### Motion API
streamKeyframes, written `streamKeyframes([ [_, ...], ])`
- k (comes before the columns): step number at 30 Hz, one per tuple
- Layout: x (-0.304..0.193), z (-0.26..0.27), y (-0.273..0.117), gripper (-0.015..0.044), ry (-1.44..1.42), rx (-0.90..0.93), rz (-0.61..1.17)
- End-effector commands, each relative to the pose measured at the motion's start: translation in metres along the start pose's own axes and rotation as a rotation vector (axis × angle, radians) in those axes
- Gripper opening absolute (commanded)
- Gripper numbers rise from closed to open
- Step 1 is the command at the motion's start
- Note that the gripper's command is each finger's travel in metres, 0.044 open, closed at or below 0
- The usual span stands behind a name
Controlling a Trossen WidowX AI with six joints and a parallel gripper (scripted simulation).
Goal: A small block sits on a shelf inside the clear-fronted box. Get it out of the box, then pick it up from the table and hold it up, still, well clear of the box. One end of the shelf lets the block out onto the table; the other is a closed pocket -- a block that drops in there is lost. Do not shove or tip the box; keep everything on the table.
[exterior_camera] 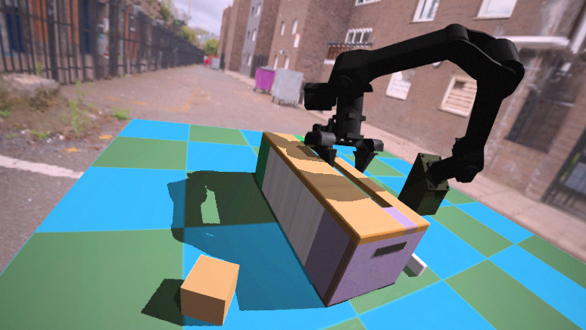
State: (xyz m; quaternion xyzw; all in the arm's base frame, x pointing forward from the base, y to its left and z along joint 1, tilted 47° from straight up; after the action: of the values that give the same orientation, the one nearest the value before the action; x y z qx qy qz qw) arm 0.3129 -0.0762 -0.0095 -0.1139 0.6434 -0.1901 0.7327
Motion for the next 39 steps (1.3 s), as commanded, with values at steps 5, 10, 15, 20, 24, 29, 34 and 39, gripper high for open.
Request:
streamKeyframes([
  [5, -0.014, 0.002, 0.006, 0.04, 0.001, 0.001, 0.003],
  [10, -0.021, 0.002, 0.008, 0.04, 0.001, 0.001, 0.003],
  [15, -0.028, 0.003, 0.011, 0.04, 0.001, 0.001, 0.004],
  [20, -0.035, 0.004, 0.013, 0.04, 0.002, 0.001, 0.004],
  [24, -0.041, 0.004, 0.015, 0.04, 0.002, 0.001, 0.005],
  [29, -0.049, 0.005, 0.018, 0.04, 0.002, 0.001, 0.005],
  [34, -0.056, 0.006, 0.02, 0.04, 0.002, 0.001, 0.006],
  [39, -0.063, 0.006, 0.023, 0.04, 0.002, 0.001, 0.006],
])
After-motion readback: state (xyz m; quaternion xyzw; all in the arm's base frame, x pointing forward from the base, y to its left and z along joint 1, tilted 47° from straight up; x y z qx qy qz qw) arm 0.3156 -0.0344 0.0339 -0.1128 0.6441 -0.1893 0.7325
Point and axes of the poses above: the point midway between the two fingers, 35 mm back from their tips, its own y axis out along the fingers, its own z axis across the jaws, x = y × z, the point moved 2 cm from there along -y, back along the fingers, and after that the axes turned 5 degrees about -y, right-handed, at the moved point
